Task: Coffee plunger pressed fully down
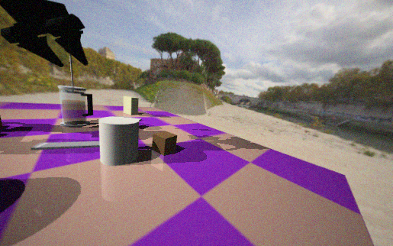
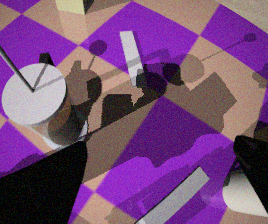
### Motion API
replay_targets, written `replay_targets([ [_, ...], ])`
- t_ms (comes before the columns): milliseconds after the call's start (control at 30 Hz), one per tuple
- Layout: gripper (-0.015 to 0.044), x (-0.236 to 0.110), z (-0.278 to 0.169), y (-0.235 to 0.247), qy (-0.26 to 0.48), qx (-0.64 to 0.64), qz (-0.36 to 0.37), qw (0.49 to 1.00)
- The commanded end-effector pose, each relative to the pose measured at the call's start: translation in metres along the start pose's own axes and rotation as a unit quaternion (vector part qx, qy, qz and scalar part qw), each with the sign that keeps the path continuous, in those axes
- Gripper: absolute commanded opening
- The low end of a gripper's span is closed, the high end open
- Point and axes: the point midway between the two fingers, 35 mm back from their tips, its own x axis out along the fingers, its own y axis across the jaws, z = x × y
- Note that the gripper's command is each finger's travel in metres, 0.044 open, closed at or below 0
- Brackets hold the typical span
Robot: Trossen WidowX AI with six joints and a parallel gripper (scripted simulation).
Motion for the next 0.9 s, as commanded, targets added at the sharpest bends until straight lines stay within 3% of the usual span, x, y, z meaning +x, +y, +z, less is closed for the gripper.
replay_targets([
  [0,0.0440,-0.012,0.034,0.012,-0.009,0.008,-0.034,0.999],
  [267,0.0440,-0.046,0.096,0.037,-0.090,0.026,-0.080,0.992],
  [700,0.0440,-0.094,0.123,0.104,-0.166,0.120,-0.031,0.978],
  [867,0.0440,-0.083,0.115,0.107,-0.167,0.122,-0.030,0.978],
])
